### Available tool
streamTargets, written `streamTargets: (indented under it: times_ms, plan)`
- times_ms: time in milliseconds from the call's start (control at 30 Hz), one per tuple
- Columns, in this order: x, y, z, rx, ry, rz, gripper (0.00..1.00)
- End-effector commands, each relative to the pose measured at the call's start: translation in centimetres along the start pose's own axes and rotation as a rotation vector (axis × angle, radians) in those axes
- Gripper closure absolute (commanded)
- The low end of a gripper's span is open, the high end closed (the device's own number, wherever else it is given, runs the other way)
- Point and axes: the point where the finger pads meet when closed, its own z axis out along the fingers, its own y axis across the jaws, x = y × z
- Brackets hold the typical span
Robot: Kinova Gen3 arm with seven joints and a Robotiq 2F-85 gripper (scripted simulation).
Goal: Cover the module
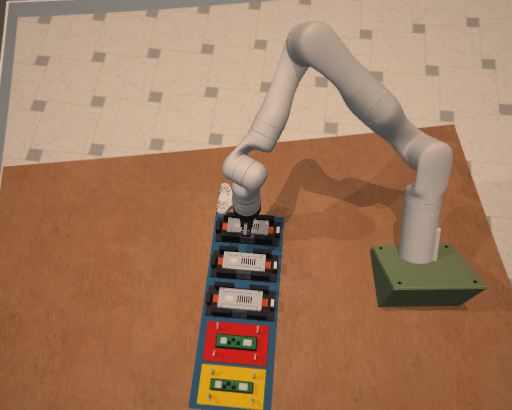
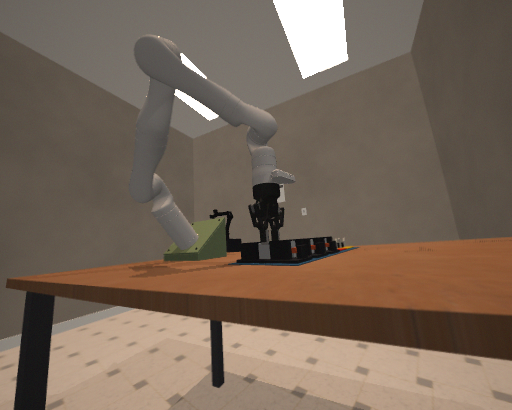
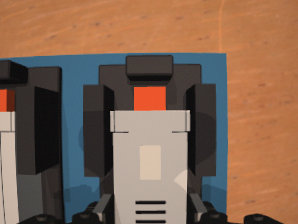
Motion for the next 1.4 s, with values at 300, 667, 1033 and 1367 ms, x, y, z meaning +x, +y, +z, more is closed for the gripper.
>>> streamTargets:
  times_ms: [300, 667, 1033, 1367]
  plan:
    - [0.1, 0.0, -2.6, 0.001, 0.002, 0.000, 1.00]
    - [0.0, 0.0, -3.1, 0.001, 0.002, 0.000, 0.99]
    - [0.0, 0.0, -3.1, 0.001, 0.002, 0.000, 0.99]
    - [0.1, -0.1, -3.1, 0.001, 0.002, 0.000, 1.00]
